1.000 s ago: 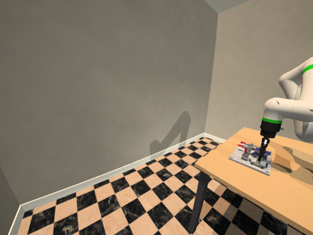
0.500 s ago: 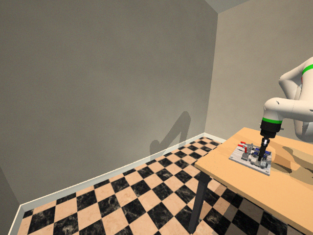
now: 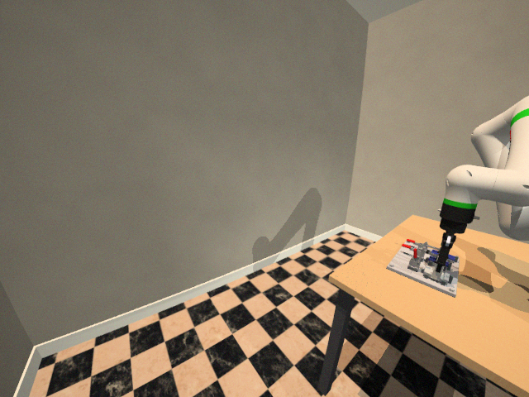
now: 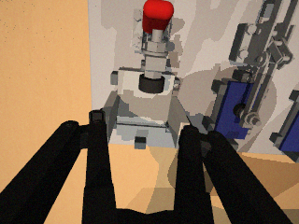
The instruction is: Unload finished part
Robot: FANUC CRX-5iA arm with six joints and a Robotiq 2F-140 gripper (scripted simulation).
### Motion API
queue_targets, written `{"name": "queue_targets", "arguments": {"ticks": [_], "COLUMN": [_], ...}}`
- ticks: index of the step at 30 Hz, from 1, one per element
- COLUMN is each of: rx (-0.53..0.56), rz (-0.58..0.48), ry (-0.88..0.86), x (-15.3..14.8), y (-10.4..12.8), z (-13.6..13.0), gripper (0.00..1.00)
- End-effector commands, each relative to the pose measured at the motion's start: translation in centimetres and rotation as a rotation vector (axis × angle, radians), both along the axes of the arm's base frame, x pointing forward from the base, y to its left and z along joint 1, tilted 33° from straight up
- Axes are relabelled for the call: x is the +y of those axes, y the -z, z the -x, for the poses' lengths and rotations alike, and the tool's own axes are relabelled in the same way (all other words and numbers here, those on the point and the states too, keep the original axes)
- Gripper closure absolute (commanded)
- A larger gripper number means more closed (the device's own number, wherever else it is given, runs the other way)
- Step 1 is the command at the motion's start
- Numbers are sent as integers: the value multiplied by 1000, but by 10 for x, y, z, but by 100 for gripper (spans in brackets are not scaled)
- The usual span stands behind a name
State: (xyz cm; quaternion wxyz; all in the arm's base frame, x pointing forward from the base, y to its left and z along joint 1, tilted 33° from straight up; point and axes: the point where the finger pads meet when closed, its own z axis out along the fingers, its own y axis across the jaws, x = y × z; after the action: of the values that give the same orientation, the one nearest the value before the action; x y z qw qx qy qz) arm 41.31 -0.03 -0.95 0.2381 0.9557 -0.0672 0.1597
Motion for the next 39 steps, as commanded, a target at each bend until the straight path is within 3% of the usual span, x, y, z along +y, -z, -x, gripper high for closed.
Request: {"name": "queue_targets", "arguments": {"ticks": [1, 39], "rx": [0, 0], "rz": [0, 0], "ry": [0, 0], "x": [0, 9], "y": [0, -15], "z": [0, 5], "gripper": [100, 100]}}
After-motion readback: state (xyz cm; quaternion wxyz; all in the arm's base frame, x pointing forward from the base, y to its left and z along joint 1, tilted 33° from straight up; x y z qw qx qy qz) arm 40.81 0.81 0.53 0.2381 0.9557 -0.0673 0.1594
